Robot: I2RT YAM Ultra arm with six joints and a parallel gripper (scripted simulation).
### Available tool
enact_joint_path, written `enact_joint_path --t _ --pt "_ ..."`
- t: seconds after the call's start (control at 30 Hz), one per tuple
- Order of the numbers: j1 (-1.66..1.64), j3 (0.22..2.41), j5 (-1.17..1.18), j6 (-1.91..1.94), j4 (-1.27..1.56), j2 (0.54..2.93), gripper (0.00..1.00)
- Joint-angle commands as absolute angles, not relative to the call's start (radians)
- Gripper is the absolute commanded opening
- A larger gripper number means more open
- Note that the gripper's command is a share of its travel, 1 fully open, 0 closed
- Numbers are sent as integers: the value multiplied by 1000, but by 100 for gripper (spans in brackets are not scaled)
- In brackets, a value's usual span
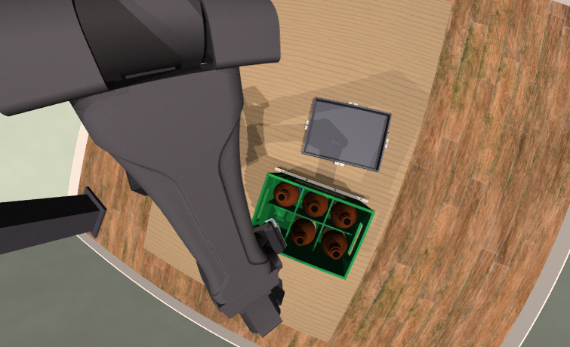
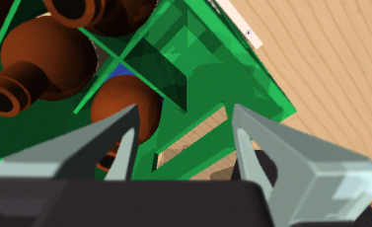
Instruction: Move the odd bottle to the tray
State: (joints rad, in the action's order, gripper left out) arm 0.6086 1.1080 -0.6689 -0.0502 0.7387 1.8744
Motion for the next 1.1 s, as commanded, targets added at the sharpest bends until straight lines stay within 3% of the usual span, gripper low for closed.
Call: enact_joint_path --t 0.0,1.07 --pt "607 1101 -663 -64 712 1893 61" --pt "557 1061 -657 -132 583 1926 61"
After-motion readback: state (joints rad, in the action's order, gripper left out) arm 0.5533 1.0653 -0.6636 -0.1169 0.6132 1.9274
